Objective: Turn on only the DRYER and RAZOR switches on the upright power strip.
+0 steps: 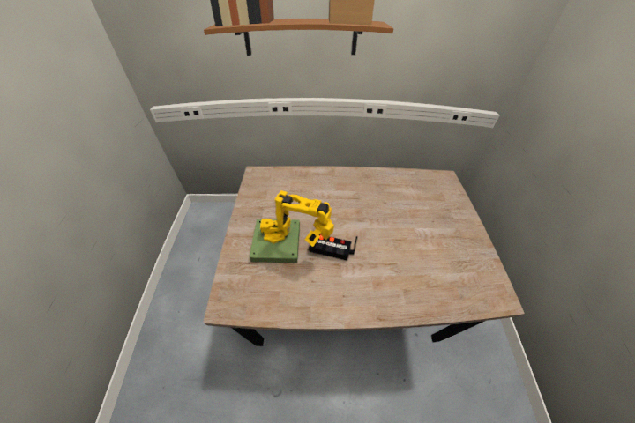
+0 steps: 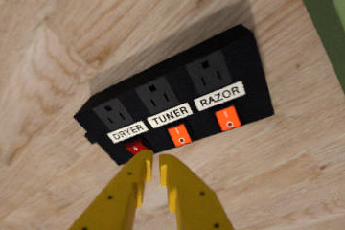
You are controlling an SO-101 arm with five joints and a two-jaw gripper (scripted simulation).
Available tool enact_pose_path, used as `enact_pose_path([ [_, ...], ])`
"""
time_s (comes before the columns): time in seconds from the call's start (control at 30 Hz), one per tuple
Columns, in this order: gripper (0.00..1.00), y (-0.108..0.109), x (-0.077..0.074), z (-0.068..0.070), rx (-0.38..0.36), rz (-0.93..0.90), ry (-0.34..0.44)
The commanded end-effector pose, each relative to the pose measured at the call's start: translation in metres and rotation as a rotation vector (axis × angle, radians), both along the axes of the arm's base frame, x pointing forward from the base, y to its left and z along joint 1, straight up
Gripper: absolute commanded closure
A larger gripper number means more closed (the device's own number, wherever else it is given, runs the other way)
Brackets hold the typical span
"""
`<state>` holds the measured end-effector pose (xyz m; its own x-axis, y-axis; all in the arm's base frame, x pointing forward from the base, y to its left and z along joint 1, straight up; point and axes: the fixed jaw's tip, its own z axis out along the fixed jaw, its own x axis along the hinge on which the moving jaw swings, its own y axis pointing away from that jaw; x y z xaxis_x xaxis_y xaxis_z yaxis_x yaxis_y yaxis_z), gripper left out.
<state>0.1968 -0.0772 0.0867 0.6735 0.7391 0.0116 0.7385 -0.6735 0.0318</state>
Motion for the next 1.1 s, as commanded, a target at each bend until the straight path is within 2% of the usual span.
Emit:
enact_pose_path([
  [0.0, 1.0, 0.0013, 0.0087, -0.0063, 0.01, 0.029, 0.024],
  [0.87, 1.0, 0.0017, 0.0097, -0.0077, 0.011, 0.032, 0.029],
  [1.07, 1.0, 0.0036, 0.0119, -0.0118, 0.015, 0.044, 0.038],
])
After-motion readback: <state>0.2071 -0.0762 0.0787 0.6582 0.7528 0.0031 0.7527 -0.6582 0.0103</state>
